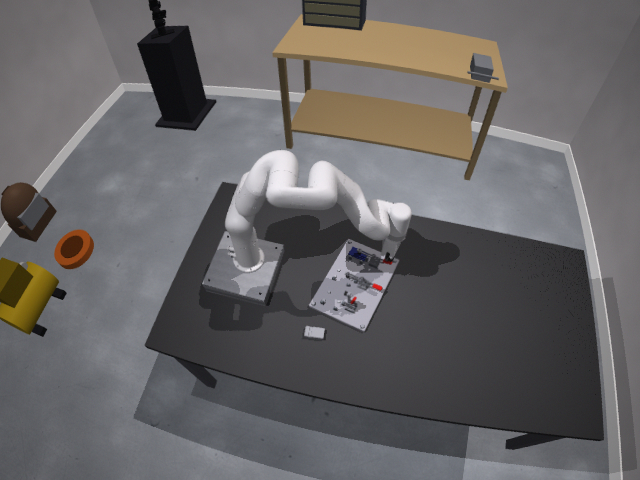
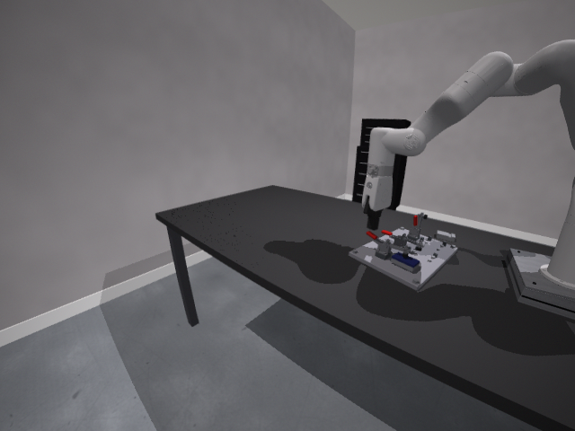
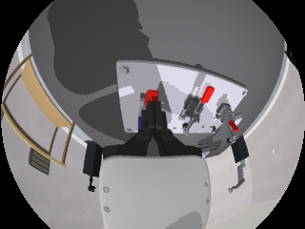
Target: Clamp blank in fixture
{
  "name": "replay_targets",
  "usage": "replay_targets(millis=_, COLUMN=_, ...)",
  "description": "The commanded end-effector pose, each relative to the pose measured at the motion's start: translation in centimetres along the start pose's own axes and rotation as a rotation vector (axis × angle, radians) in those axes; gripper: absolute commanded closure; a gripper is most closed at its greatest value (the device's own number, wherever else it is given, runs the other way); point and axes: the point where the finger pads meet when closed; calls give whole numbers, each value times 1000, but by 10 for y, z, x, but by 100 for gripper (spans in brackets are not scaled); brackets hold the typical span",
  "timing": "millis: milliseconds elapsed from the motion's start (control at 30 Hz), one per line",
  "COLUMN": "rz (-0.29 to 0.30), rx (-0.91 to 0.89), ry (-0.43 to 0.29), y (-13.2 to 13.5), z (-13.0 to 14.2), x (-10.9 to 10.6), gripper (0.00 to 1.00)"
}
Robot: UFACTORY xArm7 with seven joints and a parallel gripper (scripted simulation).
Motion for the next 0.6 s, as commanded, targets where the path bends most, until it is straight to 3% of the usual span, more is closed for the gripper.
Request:
replay_targets(millis=0, rz=-2, rx=0, ry=5, y=-1, z=-2, x=-4, gripper=100)
replay_targets(millis=567, rz=-2, rx=0, ry=5, y=-1, z=-2, x=-2, gripper=100)
Point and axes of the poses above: the point where the finger pads meet when closed, its own x axis out along the fingers, its own y axis across the jaws, z = x × y
